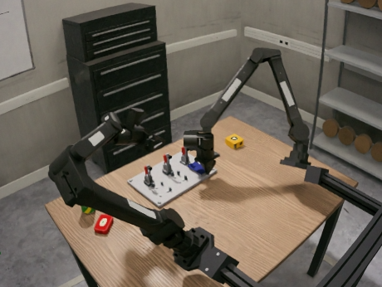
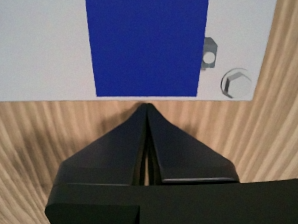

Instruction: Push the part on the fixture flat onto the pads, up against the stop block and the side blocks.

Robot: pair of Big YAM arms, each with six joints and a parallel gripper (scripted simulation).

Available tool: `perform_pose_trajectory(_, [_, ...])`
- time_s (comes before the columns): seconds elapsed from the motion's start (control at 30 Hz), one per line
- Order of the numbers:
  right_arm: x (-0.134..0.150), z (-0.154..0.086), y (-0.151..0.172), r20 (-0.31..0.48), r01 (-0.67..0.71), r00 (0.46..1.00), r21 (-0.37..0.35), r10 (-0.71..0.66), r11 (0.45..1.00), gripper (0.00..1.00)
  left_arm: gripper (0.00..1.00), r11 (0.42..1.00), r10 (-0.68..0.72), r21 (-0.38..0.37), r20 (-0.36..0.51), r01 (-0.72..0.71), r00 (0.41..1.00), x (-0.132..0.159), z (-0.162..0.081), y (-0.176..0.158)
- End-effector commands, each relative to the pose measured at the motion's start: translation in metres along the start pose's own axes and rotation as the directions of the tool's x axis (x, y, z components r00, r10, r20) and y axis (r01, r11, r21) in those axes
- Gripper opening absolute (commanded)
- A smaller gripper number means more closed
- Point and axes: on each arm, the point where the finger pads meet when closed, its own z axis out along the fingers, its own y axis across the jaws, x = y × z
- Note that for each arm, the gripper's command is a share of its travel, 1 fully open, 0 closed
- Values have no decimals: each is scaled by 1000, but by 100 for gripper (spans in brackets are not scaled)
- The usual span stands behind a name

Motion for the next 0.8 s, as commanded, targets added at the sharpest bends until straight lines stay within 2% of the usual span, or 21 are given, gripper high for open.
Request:
perform_pose_trajectory(0.0, [-7,-6,14,23,2,1000,-16,-1,1000,0,100,1000,-1,-11,8,1,1000,-5,-3,5])
perform_pose_trajectory(0.07, [-6,-4,5,17,-7,1000,-14,7,1000,0,100,1000,-1,-11,8,1,1000,-5,-3,5])
perform_pose_trajectory(0.3, [-6,-4,5,17,-7,1000,-14,7,1000,0,100,1000,-1,-11,8,1,1000,-5,-3,5])
perform_pose_trajectory(0.37, [-18,-5,0,15,-19,1000,-15,19,1000,0,100,1000,-1,-11,8,1,1000,-5,-3,5])
perform_pose_trajectory(0.77, [-28,1,-1,1,-5,1000,-2,5,1000,0,100,1000,-1,-11,8,1,1000,-5,-3,5])
